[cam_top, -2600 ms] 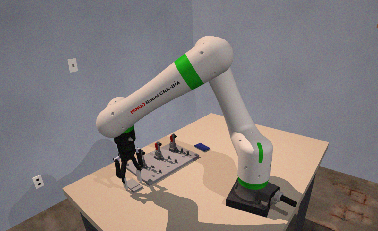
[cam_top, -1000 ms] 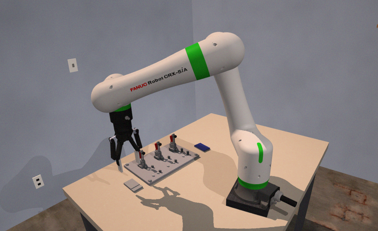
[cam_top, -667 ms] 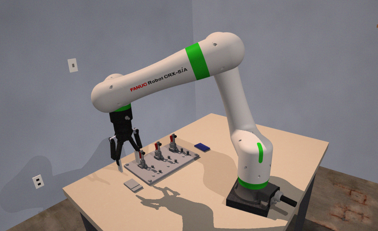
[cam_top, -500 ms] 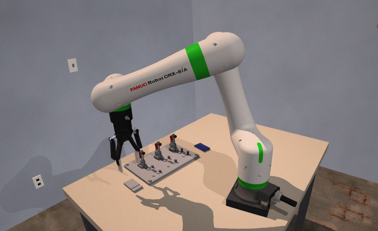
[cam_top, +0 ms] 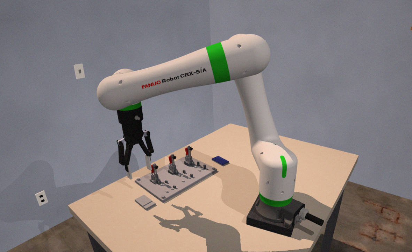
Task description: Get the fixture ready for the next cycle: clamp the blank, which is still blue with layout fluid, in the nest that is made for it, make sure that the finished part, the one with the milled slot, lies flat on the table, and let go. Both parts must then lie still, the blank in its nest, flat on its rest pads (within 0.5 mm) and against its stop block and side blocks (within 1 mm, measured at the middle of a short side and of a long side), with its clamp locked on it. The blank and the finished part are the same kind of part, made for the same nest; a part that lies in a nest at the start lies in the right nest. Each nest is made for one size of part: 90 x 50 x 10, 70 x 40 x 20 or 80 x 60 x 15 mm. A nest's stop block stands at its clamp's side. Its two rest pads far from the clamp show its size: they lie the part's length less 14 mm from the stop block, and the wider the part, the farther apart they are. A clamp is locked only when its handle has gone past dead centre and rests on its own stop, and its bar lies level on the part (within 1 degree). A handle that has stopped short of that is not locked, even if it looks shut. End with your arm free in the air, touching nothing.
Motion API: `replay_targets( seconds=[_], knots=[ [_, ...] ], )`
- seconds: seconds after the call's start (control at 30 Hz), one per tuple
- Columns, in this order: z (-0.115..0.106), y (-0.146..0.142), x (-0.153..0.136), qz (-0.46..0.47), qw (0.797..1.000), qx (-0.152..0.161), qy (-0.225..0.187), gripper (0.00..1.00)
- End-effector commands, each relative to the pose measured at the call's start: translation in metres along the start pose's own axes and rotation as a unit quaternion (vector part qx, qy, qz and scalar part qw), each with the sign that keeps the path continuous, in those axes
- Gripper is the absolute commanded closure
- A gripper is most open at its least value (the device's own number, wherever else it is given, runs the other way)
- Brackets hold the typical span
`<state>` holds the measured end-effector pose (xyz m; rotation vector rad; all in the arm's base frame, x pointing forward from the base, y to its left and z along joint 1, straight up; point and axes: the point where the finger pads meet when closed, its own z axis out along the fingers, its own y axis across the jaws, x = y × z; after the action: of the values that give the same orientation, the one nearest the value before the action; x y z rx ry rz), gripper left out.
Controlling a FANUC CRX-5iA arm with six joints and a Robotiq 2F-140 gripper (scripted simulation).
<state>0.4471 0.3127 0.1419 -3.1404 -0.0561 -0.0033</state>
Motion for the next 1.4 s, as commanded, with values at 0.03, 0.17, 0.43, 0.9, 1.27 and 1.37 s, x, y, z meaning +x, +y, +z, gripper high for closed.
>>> replay_targets(
  seconds=[0.03,0.17,0.43,0.9,1.27,1.37],
  knots=[
    [-0.021,0.0,0.0,0.0,1.0,0.0,0.0,0.42],
    [-0.028,0.0,0.0,0.0,1.0,0.0,0.0,0.42],
    [-0.037,0.0,0.0,0.0,1.0,0.0,0.0,0.42],
    [-0.037,0.063,0.0,0.0,1.0,0.0,0.0,0.42],
    [-0.037,0.178,0.0,0.0,1.0,0.0,0.0,0.42],
    [-0.037,0.225,0.0,0.0,1.0,0.0,0.0,0.42]
  ],
)
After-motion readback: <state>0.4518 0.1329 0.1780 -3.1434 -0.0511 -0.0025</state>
